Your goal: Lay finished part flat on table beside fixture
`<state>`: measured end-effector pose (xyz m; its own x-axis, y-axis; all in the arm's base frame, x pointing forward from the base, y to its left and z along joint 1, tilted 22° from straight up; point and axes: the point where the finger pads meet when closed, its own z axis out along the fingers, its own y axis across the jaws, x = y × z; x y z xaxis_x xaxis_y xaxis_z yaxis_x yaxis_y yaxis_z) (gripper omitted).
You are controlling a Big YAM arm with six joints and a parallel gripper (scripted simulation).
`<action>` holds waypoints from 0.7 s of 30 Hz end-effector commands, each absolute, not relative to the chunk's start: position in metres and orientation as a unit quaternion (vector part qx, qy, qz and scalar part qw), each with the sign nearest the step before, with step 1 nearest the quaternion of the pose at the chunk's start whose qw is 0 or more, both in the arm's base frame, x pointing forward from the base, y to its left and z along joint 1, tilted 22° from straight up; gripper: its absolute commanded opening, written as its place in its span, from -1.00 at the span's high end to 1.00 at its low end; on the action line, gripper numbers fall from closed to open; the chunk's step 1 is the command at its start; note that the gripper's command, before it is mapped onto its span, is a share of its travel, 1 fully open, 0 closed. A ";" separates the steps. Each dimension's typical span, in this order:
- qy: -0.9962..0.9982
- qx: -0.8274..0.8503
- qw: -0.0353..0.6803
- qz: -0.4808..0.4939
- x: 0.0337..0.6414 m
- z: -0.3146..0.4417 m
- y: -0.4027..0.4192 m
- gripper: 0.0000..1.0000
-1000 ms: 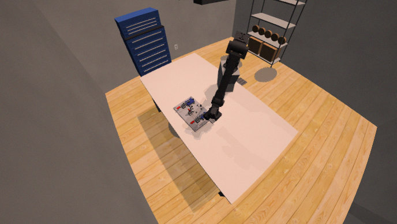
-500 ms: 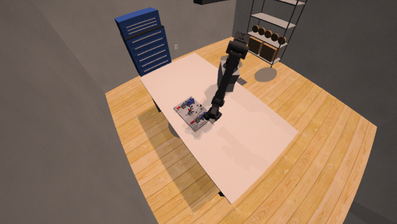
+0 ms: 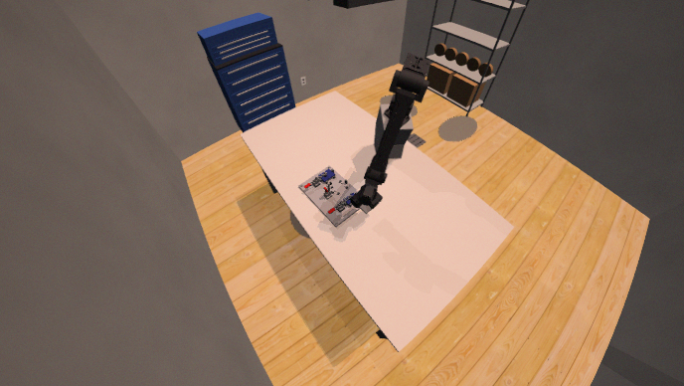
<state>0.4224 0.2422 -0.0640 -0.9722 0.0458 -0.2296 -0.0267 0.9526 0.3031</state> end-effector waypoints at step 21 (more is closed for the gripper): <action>0.977 0.006 0.138 0.165 0.433 -0.042 0.251 1.00</action>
